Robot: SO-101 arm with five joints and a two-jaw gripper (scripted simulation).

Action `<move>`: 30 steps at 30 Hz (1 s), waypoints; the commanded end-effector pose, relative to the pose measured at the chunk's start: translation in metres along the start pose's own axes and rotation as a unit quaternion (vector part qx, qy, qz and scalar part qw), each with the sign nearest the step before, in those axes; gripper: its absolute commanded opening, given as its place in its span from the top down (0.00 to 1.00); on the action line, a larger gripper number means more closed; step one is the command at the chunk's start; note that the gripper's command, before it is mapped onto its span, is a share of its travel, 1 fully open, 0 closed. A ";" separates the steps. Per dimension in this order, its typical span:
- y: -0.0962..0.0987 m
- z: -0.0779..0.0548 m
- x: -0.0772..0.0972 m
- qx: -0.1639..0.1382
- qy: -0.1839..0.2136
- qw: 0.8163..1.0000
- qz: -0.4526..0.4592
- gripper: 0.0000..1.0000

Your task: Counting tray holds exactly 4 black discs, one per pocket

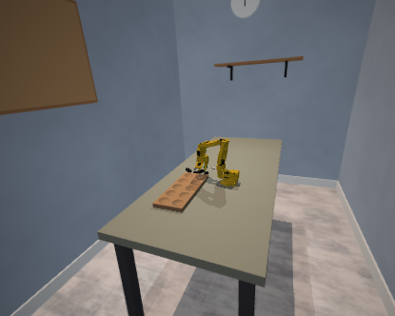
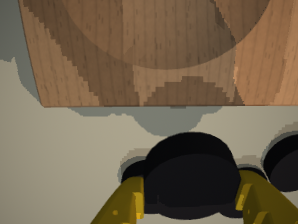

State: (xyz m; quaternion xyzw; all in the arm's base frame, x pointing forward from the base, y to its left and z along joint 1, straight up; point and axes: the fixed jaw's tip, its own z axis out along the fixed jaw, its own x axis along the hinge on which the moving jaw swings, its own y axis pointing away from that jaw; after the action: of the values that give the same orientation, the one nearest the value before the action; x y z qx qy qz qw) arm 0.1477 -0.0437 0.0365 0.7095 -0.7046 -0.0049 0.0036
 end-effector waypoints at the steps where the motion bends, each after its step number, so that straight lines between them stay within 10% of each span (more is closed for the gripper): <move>1: -0.007 -0.011 0.001 0.029 0.007 1.000 0.000 1.00; 30: -0.009 -0.014 -0.005 0.033 0.008 0.999 -0.017 1.00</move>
State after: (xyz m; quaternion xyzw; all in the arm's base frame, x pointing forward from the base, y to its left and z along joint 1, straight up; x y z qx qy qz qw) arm 0.1497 -0.0411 0.0422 0.7141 -0.7000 0.0006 0.0005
